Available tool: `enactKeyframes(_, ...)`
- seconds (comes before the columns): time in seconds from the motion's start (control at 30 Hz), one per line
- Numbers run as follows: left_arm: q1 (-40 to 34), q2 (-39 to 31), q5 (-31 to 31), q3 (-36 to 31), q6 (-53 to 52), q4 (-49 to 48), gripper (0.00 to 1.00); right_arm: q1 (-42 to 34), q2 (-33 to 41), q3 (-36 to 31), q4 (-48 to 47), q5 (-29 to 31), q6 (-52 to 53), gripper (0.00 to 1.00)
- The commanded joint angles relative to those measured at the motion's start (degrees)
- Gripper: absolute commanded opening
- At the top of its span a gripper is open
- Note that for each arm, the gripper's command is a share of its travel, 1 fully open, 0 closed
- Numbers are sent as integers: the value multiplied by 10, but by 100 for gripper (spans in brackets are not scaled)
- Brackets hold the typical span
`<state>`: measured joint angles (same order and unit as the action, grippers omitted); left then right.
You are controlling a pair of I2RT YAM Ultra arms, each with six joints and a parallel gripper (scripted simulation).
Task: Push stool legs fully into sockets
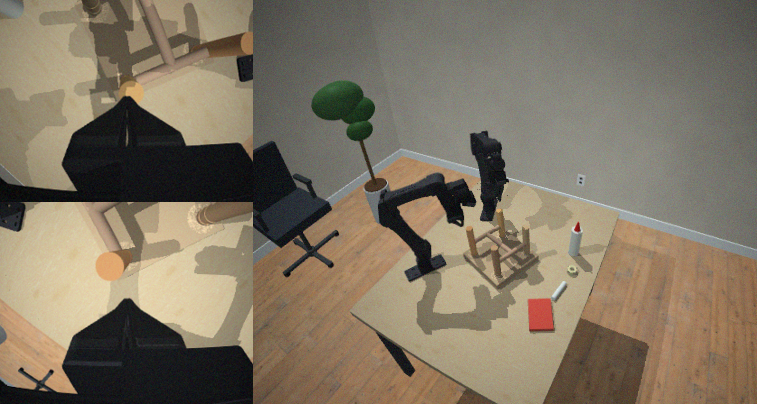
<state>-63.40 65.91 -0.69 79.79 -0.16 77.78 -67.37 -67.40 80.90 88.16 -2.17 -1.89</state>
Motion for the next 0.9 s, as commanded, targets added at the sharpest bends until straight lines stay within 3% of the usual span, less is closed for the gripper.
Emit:
enactKeyframes(0.0,11,37,4,50,3,-12,0,23,-22,33,-34,9,5,0)
enactKeyframes(0.23,40,165,7,166,4,-2,0,94,-94,90,-80,18,11,0)
enactKeyframes(0.3,40,165,7,166,4,-2,0,94,-94,90,-80,18,11,0)
enactKeyframes(0.6,77,340,9,338,6,18,0,187,-196,174,-123,23,18,0)
enactKeyframes(0.87,87,395,8,399,6,23,0,213,-226,203,-131,22,20,0)
